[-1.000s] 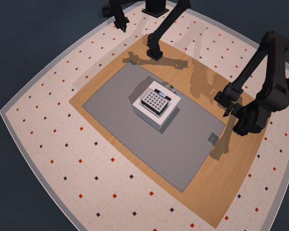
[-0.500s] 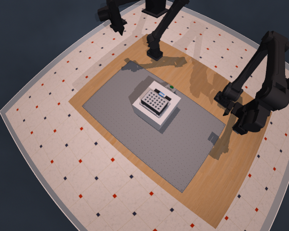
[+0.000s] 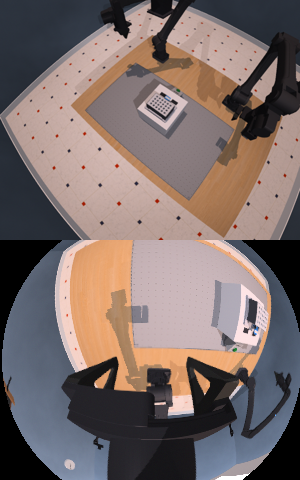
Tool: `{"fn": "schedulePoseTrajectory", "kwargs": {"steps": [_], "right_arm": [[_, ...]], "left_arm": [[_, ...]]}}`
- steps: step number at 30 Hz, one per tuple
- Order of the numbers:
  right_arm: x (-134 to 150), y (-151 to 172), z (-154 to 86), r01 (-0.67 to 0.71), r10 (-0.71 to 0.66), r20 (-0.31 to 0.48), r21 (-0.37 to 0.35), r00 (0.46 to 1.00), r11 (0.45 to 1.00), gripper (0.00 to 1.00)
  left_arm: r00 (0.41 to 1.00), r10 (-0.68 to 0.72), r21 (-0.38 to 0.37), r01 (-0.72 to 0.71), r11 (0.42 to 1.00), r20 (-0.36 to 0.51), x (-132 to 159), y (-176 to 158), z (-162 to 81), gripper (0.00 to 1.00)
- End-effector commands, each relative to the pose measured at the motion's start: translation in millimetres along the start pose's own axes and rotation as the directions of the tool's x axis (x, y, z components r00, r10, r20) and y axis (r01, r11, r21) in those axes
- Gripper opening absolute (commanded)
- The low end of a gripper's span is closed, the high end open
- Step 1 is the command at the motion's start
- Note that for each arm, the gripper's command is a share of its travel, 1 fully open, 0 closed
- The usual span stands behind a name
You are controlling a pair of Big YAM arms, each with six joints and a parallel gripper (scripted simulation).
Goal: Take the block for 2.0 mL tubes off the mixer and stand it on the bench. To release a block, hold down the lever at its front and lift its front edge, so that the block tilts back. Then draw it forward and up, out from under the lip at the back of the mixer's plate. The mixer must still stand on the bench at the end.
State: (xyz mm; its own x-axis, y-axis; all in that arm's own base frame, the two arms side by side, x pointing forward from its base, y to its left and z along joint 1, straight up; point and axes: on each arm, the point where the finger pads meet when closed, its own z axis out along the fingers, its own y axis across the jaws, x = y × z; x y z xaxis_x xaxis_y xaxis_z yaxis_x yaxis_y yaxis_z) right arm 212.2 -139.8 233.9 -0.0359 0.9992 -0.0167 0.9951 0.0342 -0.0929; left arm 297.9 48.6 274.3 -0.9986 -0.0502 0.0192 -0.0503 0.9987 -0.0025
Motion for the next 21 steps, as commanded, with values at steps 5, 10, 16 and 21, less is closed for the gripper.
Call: {"fn": "schedulePoseTrajectory", "kwargs": {"steps": [5,10,16,21], "right_arm": [[2,12,-26,0.202,-0.2,0.046,-0.045,0.979,0.978,0.0],[22,25,-31,0.258,-0.256,0.037,-0.05,0.966,0.965,0.0],[34,33,-34,0.374,-0.373,0.042,-0.045,0.927,0.926,0.0],[35,33,-36,0.463,-0.46,0.057,-0.052,0.886,0.885,0.0]], "left_arm": [[0.998,0.004,-0.006,-0.004,1.0,0.064,-16,6,-17,1.0],[0.997,-0.008,-0.008,0.009,1.0,0.08,-15,7,-22,1.0],[0.995,-0.029,-0.008,0.029,1.0,0.094,-16,9,-26,1.0],[0.996,-0.028,-0.007,0.028,1.0,0.08,-13,8,-20,1.0]]}}
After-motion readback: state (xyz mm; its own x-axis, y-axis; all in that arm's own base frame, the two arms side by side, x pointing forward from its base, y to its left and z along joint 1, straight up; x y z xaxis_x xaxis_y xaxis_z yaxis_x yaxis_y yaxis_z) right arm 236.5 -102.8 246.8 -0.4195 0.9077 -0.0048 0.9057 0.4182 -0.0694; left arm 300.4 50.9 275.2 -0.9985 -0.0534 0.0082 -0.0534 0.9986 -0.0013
